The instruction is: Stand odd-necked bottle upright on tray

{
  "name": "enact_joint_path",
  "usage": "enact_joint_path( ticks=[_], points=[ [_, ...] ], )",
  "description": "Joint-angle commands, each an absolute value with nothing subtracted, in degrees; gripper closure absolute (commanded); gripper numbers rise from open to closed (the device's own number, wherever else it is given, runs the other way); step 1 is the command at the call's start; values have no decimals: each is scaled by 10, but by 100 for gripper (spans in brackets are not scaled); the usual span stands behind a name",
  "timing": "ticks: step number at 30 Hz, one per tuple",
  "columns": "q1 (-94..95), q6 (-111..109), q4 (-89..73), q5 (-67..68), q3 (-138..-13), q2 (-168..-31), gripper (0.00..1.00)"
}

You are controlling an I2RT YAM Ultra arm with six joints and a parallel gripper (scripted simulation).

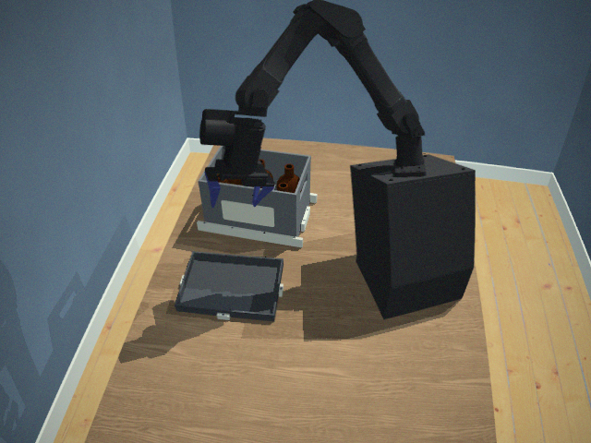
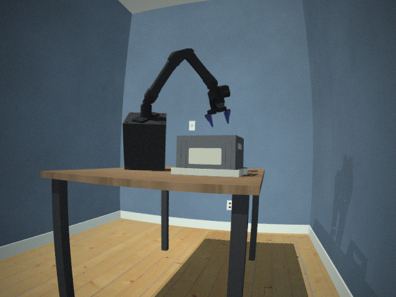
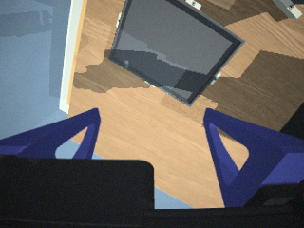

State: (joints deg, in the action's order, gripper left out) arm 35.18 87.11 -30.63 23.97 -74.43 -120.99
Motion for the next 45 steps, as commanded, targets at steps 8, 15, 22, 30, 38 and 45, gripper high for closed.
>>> enact_joint_path(
  ticks=[8, 15, 22, 30, 38, 45],
  points=[
    [204, 668, -372, 227, -782, -1159, 0],
    [105, 562, -401, 218, -798, -1139, 0],
    [3, 455, -430, 209, -813, -1118, 0],
    [-85, 359, -458, 200, -830, -1101, 0],
    [-82, 349, -463, 199, -835, -1103, 0],
    [-82, 349, -464, 202, -835, -1103, 0]
  ],
)
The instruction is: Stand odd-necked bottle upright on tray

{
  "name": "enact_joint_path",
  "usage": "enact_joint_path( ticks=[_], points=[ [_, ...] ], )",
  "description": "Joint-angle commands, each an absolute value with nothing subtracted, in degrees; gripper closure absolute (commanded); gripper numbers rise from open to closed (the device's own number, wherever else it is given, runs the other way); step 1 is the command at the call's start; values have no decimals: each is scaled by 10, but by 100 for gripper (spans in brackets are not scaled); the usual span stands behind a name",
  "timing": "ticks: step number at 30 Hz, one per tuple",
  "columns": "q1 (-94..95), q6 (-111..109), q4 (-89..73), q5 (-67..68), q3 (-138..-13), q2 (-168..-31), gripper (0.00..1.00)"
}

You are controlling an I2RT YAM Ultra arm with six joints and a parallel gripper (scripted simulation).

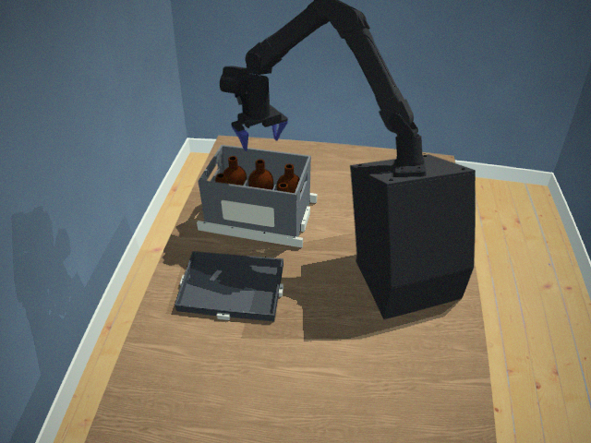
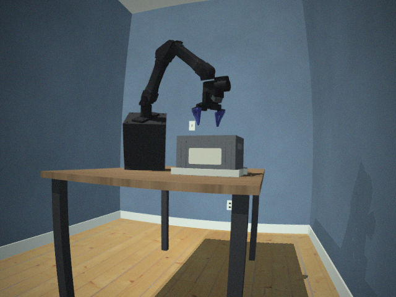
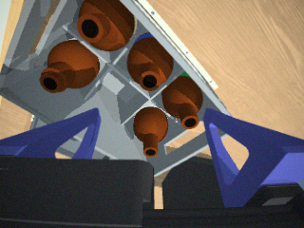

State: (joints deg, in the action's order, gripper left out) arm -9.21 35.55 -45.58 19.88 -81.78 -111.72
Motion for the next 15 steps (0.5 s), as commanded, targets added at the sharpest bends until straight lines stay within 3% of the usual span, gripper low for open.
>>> enact_joint_path(
  ticks=[1, 5, 6, 15],
  points=[
    [-82, 349, -464, 202, -835, -1103, 0],
    [-82, 349, -464, 202, -835, -1103, 0],
    [-82, 351, -462, 202, -835, -1103, 100],
    [-82, 351, -462, 202, -835, -1103, 100]
  ],
)
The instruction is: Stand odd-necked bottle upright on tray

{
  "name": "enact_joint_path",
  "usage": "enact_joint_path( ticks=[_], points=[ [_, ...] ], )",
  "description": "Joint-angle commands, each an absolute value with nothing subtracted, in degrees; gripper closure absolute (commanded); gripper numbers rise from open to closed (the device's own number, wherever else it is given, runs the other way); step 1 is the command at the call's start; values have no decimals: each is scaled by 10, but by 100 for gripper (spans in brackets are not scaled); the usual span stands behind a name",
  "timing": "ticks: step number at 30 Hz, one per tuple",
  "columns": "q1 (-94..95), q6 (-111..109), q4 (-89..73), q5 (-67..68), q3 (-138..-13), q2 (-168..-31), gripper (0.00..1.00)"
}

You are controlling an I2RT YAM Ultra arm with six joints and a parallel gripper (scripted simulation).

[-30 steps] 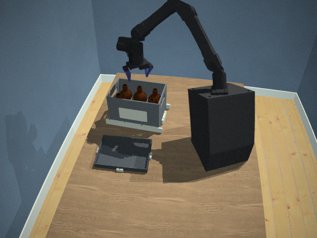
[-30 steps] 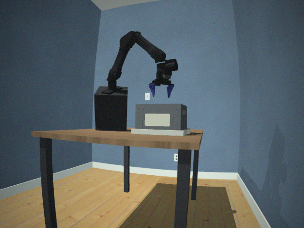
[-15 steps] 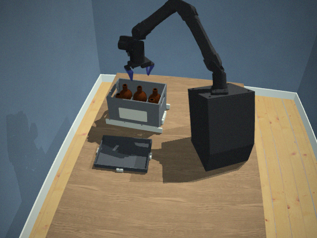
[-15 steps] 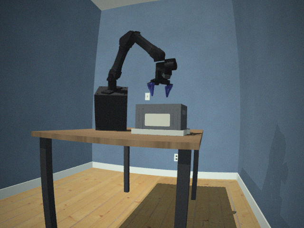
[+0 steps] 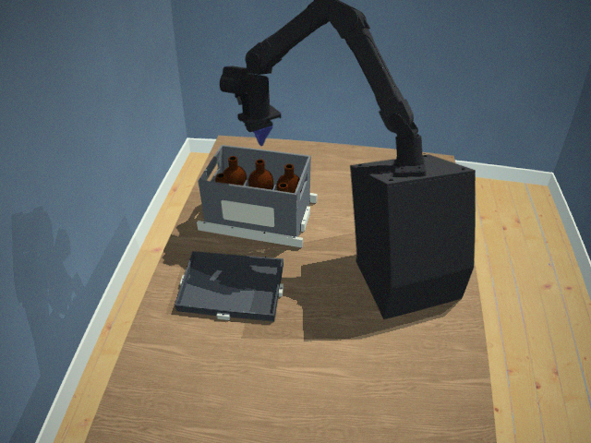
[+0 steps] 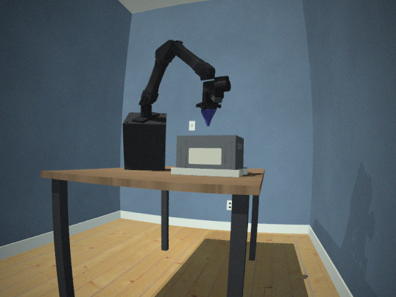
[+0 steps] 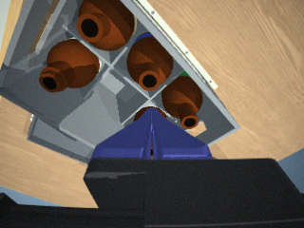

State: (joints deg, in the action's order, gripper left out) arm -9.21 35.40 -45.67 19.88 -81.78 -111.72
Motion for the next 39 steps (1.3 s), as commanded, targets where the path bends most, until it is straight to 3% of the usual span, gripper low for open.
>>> enact_joint_path(
  ticks=[1, 39],
  points=[
    [-82, 351, -462, 202, -835, -1103, 100],
    [-83, 348, -465, 201, -839, -1114, 100]
  ],
)
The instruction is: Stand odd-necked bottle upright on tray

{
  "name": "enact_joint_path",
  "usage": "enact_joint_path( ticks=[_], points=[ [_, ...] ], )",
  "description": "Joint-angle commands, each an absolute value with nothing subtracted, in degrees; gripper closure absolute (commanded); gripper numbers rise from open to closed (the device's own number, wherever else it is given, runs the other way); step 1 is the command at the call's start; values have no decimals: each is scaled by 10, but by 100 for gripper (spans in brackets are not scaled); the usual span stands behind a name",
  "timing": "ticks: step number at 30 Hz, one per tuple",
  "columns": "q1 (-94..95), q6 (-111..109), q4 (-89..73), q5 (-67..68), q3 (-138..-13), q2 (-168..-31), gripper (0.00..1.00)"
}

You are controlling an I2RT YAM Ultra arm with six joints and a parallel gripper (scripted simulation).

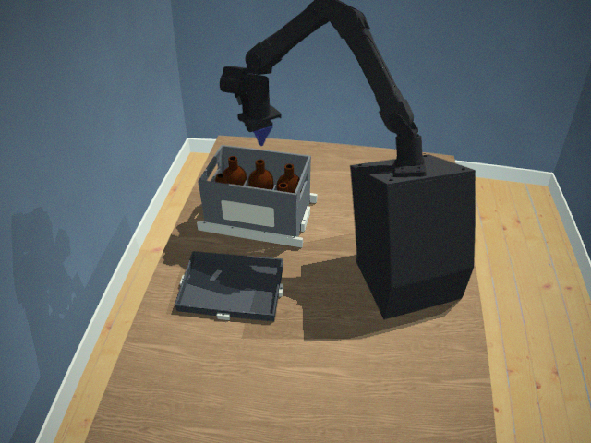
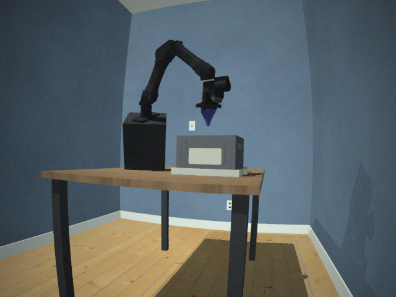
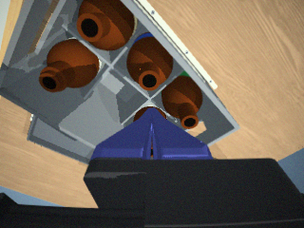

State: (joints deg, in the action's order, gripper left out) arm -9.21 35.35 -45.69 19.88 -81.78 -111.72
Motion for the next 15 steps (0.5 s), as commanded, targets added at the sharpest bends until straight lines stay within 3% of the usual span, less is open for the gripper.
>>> enact_joint_path(
  ticks=[1, 15],
  points=[
    [-84, 347, -466, 201, -840, -1120, 100],
    [-90, 346, -468, 200, -844, -1111, 100]
  ],
)
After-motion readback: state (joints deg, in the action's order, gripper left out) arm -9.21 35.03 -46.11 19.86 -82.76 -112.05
